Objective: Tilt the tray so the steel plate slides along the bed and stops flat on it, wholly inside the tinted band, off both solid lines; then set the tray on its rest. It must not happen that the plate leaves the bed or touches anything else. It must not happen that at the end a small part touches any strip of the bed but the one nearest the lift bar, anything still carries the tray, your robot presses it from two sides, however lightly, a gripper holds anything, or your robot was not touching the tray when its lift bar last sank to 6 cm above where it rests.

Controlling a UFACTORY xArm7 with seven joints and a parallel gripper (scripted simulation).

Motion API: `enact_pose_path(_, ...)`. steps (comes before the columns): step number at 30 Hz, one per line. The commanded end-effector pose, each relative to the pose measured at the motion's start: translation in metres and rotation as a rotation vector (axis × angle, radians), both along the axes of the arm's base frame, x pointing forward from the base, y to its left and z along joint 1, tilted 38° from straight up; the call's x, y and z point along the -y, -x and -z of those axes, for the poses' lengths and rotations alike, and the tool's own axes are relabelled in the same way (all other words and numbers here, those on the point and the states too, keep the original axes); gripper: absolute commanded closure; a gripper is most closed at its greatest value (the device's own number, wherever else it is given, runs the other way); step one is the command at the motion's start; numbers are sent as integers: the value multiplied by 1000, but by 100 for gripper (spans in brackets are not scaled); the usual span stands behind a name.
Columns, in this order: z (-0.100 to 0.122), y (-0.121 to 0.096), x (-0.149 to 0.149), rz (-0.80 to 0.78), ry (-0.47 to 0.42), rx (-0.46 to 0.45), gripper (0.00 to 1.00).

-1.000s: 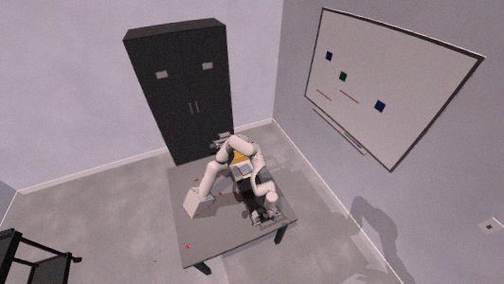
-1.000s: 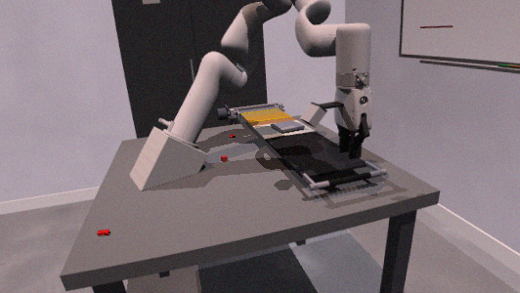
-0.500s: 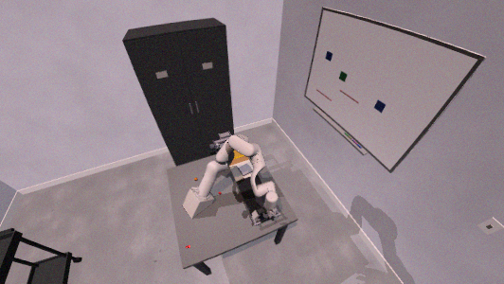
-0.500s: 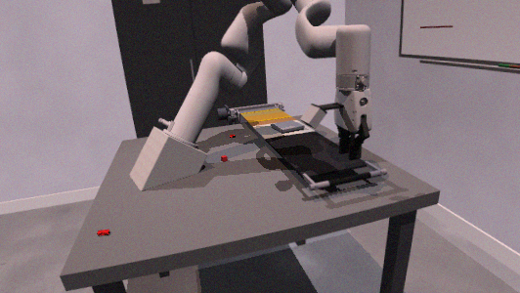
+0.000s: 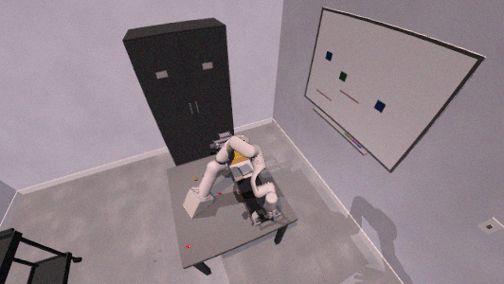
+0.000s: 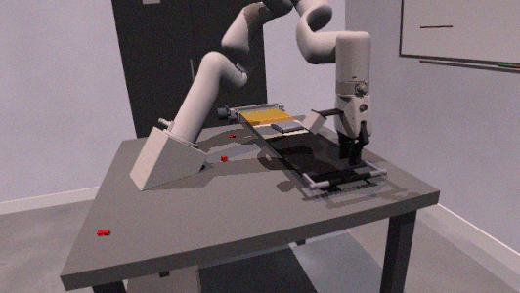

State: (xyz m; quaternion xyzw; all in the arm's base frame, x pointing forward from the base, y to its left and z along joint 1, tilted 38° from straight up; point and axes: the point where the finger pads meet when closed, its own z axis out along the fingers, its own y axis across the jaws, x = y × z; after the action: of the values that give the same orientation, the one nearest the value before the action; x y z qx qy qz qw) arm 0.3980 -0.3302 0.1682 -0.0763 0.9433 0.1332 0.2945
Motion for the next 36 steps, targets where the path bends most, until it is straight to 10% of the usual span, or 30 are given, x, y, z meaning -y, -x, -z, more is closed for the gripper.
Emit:
enact_pose_path(1,3,-3,0,3,3,2,60)
enact_pose_path(36,24,-17,-8,3,3,2,60)
